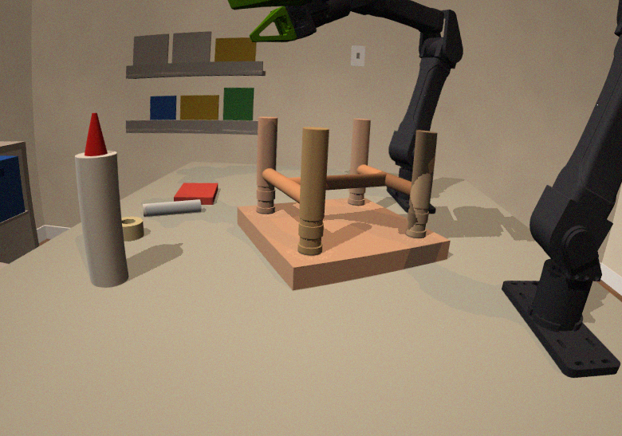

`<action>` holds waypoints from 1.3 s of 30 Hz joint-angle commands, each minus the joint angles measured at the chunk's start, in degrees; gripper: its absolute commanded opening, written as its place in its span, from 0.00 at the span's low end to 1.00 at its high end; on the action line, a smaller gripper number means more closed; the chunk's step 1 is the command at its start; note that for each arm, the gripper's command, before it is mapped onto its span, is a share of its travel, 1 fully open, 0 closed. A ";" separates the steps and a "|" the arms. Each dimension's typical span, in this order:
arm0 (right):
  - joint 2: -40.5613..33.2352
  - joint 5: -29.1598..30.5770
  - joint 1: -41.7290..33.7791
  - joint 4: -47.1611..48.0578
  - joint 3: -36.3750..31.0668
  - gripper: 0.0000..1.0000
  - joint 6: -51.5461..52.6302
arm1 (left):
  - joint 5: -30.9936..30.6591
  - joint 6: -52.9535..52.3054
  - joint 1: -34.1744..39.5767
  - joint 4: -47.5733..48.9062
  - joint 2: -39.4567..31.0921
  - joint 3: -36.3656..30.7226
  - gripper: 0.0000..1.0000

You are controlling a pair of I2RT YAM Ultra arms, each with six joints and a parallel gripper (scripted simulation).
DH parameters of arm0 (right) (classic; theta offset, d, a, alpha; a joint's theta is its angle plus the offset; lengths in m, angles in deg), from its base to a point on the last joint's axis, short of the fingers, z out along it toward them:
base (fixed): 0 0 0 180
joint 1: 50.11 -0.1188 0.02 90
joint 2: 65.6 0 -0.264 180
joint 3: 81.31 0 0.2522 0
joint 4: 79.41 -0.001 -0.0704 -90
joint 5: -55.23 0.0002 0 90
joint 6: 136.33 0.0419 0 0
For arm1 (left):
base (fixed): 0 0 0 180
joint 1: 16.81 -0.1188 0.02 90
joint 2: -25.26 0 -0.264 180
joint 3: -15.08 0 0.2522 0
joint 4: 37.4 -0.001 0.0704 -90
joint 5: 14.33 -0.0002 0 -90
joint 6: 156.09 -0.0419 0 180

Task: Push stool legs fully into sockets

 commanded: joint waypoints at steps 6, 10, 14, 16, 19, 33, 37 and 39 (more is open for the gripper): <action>-7.43 0.26 12.88 19.41 -8.23 0.00 0.24 | 0.05 -0.50 -4.19 18.89 -7.10 -8.49 0.00; -7.52 -0.35 16.53 24.31 -10.47 0.00 0.45 | 0.01 -0.28 -5.28 23.63 -7.88 -10.81 0.00; -10.55 -0.26 21.67 30.40 -14.03 0.00 0.36 | -0.28 -0.51 -6.75 29.82 -10.42 -14.29 0.00; -11.38 -0.27 23.78 32.41 -15.34 0.00 0.46 | -0.31 -0.43 -7.39 31.74 -11.28 -15.59 0.00; -12.04 -0.57 25.92 34.19 -16.25 0.00 0.56 | -0.41 -0.47 -8.00 33.31 -12.00 -16.73 0.00; -11.18 -0.31 26.49 33.22 -13.26 0.00 0.69 | -0.14 -0.36 -7.93 30.87 -12.28 -13.47 0.00; -11.16 -0.31 26.49 33.22 -13.25 0.00 0.69 | -0.14 -0.36 -7.93 30.87 -12.28 -13.47 0.00; -11.16 -0.31 26.49 33.22 -13.25 0.00 0.69 | -0.14 -0.36 -7.93 30.87 -12.28 -13.47 0.00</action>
